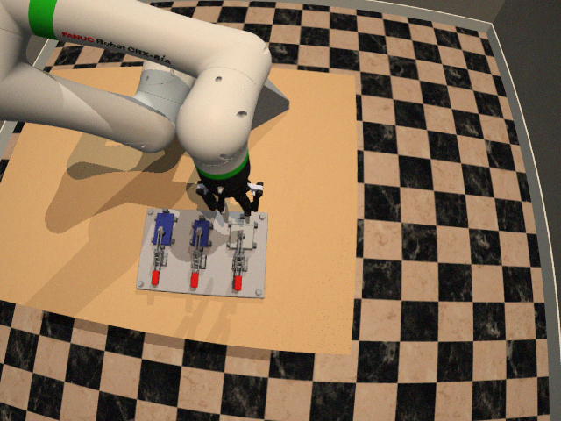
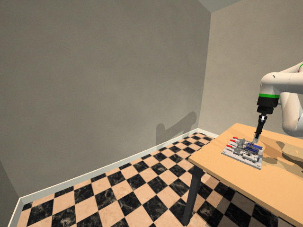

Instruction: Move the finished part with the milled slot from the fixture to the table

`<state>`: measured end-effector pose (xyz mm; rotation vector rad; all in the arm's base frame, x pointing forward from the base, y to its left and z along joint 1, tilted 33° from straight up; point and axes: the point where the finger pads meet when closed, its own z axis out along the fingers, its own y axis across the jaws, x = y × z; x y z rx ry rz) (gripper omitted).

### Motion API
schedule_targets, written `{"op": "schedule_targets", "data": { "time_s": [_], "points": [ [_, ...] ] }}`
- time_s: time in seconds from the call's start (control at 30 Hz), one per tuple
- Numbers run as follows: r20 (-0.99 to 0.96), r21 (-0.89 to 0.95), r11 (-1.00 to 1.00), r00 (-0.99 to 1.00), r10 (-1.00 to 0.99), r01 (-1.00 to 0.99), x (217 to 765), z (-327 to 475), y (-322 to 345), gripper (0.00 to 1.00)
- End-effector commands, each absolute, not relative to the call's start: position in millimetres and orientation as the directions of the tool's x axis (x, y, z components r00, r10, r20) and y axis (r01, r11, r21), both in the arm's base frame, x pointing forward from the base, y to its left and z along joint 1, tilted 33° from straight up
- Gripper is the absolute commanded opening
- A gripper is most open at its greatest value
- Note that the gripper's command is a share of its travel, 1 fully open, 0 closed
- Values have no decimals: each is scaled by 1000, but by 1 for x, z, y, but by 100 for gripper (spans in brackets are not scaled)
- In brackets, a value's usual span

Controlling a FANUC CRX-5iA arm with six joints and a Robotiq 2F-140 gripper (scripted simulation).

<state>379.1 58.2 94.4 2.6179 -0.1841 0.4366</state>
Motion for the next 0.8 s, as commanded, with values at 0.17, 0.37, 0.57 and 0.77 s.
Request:
{"op": "schedule_targets", "data": {
  "time_s": [0.17,0.37,0.57,0.77],
  "points": [
    [337,434,-878,940,-52,-204,386,74,47,28],
    [337,434,-878,940,-52,-204,387,73,46,28],
    [337,434,-878,940,-52,-204,392,75,46,28],
    [337,434,-878,940,-52,-204,416,84,45,28]
  ]
}}
